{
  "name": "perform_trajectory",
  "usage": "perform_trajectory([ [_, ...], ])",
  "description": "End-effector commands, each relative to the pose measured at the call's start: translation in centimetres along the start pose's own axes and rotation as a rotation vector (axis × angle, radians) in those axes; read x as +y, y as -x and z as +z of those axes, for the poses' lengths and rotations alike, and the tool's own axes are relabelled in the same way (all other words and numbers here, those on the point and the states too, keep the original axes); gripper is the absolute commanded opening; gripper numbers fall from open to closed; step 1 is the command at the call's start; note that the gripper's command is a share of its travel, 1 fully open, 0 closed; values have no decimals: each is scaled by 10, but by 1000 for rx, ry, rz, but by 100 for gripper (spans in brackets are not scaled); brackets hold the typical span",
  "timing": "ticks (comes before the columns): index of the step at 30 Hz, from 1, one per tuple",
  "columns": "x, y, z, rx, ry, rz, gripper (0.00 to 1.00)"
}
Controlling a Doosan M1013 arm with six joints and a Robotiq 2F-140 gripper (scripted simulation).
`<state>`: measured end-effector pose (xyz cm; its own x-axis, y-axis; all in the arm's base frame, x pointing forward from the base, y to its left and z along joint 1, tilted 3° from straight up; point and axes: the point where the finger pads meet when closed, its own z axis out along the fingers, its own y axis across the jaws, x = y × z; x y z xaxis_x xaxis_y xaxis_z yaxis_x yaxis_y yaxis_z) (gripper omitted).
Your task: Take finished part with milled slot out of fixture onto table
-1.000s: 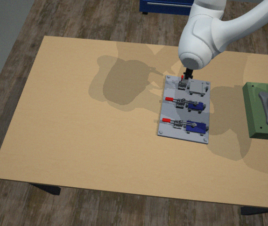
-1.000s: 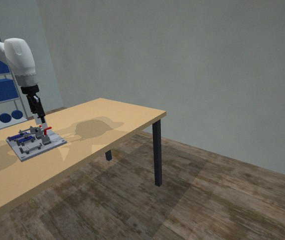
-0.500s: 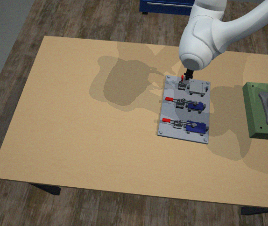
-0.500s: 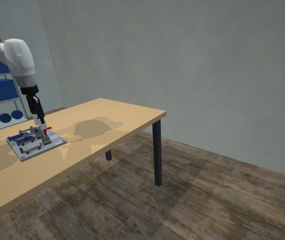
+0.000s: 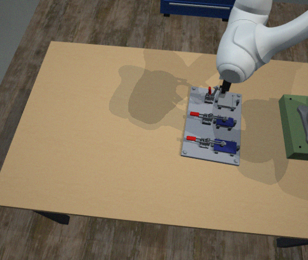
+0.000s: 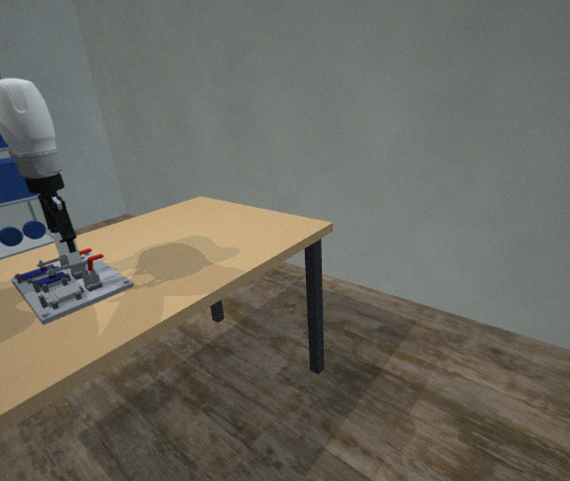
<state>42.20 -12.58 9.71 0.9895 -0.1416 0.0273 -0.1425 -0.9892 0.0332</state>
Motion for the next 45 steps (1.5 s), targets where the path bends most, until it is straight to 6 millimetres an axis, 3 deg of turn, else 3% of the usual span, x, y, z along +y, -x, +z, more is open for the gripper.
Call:
perform_trajectory([
  [1, 0, 11, 0, 7, -2, -3, 58],
  [12, 0, 40, 0, 7, -2, -3, 58],
  [31, 0, 46, 1, 7, -2, -3, 58],
  [45, 0, 45, 32, 7, -2, -3, 58],
])
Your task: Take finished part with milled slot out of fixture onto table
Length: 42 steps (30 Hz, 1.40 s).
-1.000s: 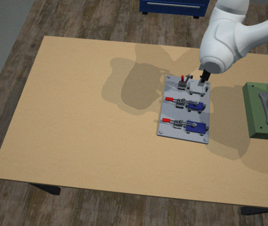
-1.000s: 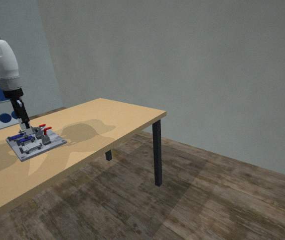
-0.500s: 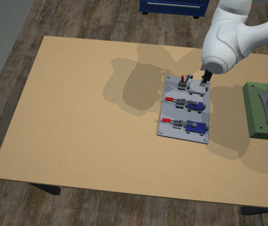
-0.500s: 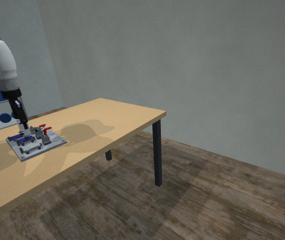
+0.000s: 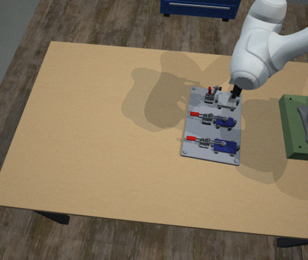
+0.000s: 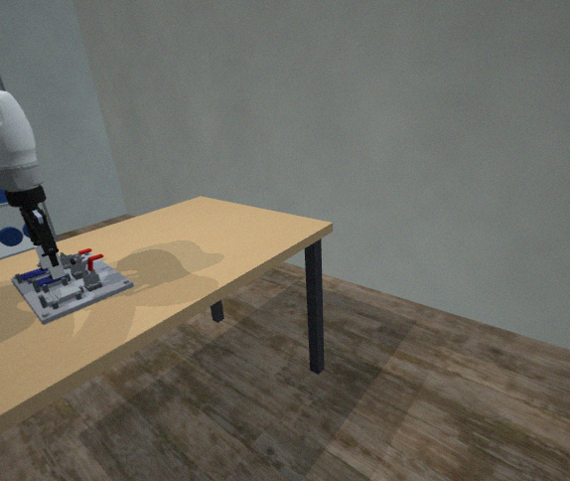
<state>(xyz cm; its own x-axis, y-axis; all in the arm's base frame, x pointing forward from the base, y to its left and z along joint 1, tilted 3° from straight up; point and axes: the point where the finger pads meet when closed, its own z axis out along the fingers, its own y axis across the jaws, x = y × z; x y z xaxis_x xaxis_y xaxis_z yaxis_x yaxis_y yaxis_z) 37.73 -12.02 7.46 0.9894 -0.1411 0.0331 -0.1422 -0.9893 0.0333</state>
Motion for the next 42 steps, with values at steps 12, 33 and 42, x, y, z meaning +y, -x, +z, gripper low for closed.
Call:
perform_trajectory([
  [12, 0, 0, 31, 1, -2, -2, 58],
  [33, 2, 0, 36, 2, 1, 0, 58],
  [42, 3, 0, 37, 2, 3, 1, 58],
])
